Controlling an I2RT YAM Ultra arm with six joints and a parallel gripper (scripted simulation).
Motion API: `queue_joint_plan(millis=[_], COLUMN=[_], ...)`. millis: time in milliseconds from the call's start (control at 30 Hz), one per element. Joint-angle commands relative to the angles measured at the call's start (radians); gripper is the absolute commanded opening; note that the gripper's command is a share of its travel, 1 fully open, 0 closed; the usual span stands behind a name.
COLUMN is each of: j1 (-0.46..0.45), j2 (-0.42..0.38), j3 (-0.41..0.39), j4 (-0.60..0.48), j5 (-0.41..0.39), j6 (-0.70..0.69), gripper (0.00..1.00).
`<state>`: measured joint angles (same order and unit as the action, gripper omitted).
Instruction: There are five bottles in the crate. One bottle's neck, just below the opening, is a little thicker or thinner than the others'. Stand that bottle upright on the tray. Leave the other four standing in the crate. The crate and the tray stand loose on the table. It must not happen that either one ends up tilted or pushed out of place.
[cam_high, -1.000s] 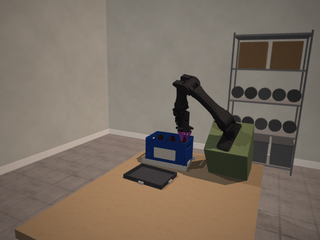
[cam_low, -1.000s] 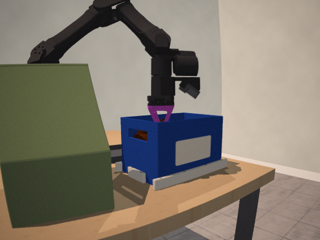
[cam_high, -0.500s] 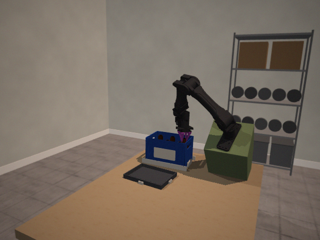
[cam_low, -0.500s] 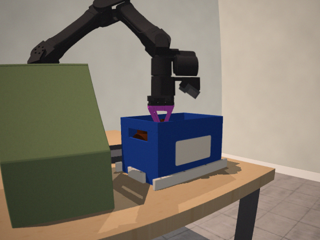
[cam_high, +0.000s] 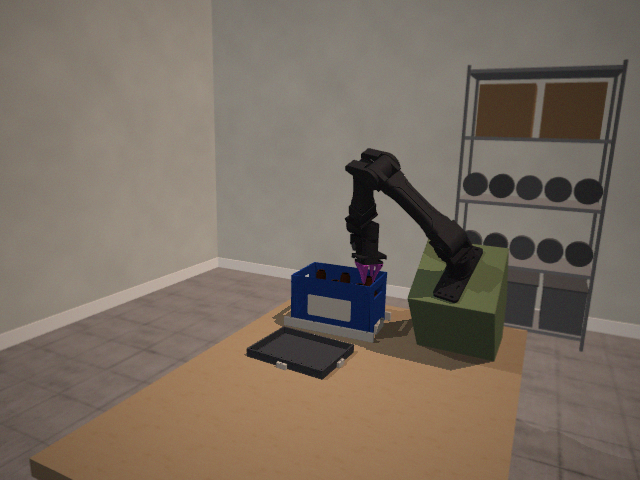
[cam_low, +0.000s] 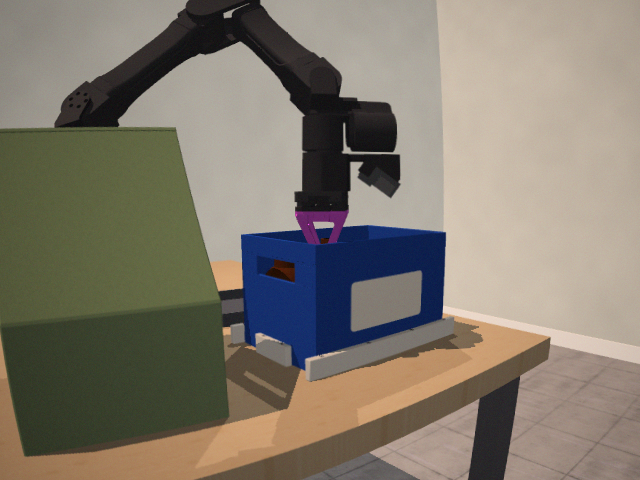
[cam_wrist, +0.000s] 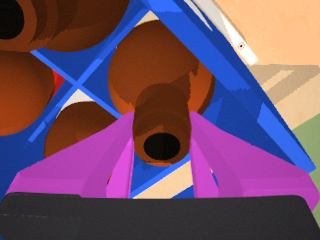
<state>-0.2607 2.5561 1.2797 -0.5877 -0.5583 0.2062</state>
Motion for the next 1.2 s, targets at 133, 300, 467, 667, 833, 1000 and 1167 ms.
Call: queue_joint_plan(millis=[133, 300, 467, 667, 833, 1000, 1167], j1=[-0.010, -0.018, -0.021, -0.028, -0.036, -0.046, -0.052], j2=[-0.013, -0.029, -0.034, -0.043, -0.055, -0.068, -0.075], j3=[0.007, 0.010, 0.014, 0.024, 0.026, 0.028, 0.030], j4=[0.001, -0.016, -0.023, -0.036, -0.053, -0.074, -0.087], j5=[0.000, 0.002, 0.006, 0.010, 0.013, 0.016, 0.018], j6=[0.004, -0.004, -0.011, -0.018, -0.027, -0.038, -0.045], gripper=[0.00, 0.00, 0.00, 0.00, 0.00, 0.00, 0.00])
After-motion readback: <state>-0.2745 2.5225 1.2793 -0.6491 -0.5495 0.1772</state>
